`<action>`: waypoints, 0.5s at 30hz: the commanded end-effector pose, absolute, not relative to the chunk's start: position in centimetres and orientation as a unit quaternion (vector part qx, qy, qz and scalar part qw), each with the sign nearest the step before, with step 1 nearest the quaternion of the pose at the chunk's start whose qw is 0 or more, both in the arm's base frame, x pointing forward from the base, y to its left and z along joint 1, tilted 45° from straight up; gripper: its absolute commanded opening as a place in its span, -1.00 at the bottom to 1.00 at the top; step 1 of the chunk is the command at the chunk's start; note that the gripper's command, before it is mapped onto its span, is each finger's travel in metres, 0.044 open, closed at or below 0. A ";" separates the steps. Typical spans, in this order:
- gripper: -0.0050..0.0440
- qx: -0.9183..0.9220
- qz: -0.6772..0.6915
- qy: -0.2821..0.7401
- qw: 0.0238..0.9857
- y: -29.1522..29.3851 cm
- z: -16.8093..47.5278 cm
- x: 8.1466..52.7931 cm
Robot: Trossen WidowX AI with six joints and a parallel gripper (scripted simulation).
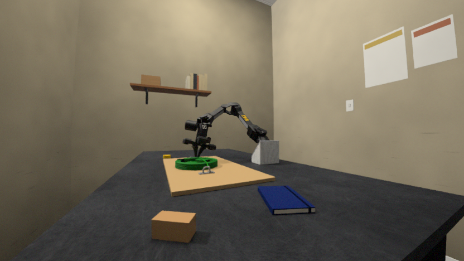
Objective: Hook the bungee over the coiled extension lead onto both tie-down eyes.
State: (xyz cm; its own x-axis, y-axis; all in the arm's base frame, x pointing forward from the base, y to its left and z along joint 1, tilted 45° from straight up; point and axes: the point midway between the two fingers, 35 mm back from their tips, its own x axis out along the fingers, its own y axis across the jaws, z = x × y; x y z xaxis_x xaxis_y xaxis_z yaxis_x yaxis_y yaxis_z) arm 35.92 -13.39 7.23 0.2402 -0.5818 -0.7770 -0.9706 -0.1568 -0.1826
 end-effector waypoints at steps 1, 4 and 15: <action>-1.00 -0.705 0.225 0.575 0.350 -16.3 9.7 36.4; -1.00 -0.704 0.224 0.575 0.351 -16.3 9.7 36.5; -1.00 -0.703 0.221 0.576 0.353 -16.0 9.6 36.9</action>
